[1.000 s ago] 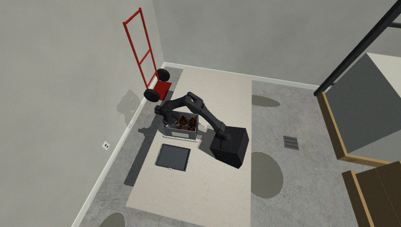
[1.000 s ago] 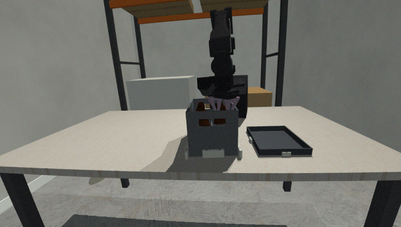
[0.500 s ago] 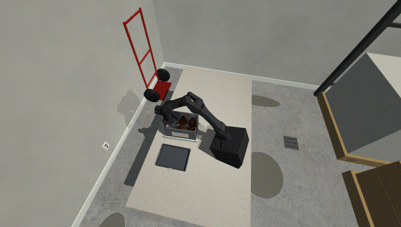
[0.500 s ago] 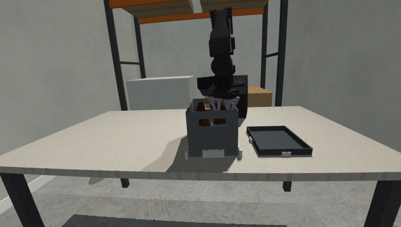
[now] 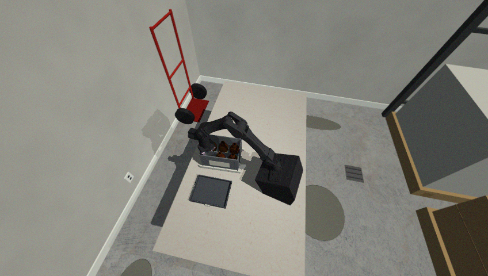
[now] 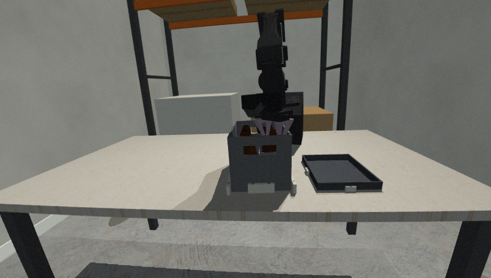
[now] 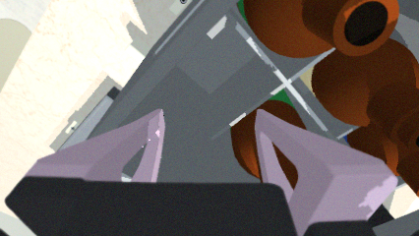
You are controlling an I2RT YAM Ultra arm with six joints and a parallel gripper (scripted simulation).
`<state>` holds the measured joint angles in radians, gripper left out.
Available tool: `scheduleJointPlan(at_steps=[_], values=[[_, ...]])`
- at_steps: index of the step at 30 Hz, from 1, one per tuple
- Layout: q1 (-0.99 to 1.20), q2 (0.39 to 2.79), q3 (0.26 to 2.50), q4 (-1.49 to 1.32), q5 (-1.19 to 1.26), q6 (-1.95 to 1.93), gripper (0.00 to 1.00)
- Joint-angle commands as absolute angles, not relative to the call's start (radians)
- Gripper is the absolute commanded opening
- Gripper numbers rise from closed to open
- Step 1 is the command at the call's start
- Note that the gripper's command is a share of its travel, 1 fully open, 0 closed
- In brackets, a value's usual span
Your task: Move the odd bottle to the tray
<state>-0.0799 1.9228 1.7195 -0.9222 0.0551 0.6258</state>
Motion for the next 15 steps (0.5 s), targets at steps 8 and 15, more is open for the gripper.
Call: scheduleJointPlan(at_steps=[8, 15], values=[[-0.088, 1.909, 1.720, -0.911, 0.057, 0.619, 0.61], [-0.088, 1.909, 1.720, -0.911, 0.057, 0.619, 0.00]])
